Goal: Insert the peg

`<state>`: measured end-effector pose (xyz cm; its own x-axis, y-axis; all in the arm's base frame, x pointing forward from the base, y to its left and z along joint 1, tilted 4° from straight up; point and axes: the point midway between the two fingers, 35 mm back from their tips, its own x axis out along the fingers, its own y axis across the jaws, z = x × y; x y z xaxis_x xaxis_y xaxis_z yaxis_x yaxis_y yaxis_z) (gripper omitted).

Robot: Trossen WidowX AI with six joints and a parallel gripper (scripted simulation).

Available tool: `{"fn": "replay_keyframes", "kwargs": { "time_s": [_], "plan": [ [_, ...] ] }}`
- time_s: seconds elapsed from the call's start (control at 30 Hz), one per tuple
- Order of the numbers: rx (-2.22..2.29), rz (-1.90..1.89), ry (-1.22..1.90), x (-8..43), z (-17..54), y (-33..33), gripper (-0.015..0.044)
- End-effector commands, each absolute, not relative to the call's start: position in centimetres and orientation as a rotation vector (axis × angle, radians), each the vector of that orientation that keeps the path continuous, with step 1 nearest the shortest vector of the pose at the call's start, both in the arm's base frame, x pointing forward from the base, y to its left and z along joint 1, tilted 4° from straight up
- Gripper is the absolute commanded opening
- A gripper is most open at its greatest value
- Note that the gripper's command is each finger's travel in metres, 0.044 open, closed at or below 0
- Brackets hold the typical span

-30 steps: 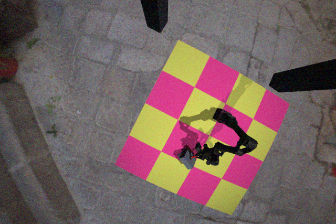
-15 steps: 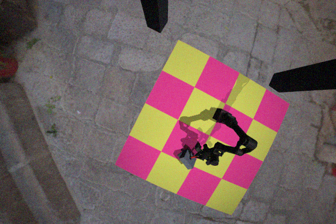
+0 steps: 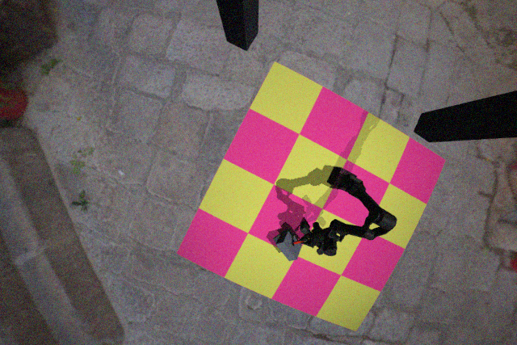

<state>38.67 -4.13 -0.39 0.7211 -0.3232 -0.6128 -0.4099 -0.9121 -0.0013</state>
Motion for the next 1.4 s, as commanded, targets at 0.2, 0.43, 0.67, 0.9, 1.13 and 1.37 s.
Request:
{"fn": "replay_keyframes", "kwargs": {
  "time_s": [0.2,0.43,0.67,0.9,1.13,1.37],
  "plan": [
    [-2.788,0.940,0.596,39.13,-0.01,-4.16,0.0000],
    [-2.788,0.940,0.596,39.26,-0.20,-4.30,0.0000],
    [-2.788,0.940,0.596,39.38,-0.25,-4.32,0.0000],
    [-2.788,0.940,0.596,39.49,-0.34,-4.35,0.0000],
    [-2.789,0.939,0.596,39.61,-0.43,-4.39,0.0000],
    [-2.789,0.939,0.596,39.72,-0.51,-4.43,0.0000]
  ]
}}
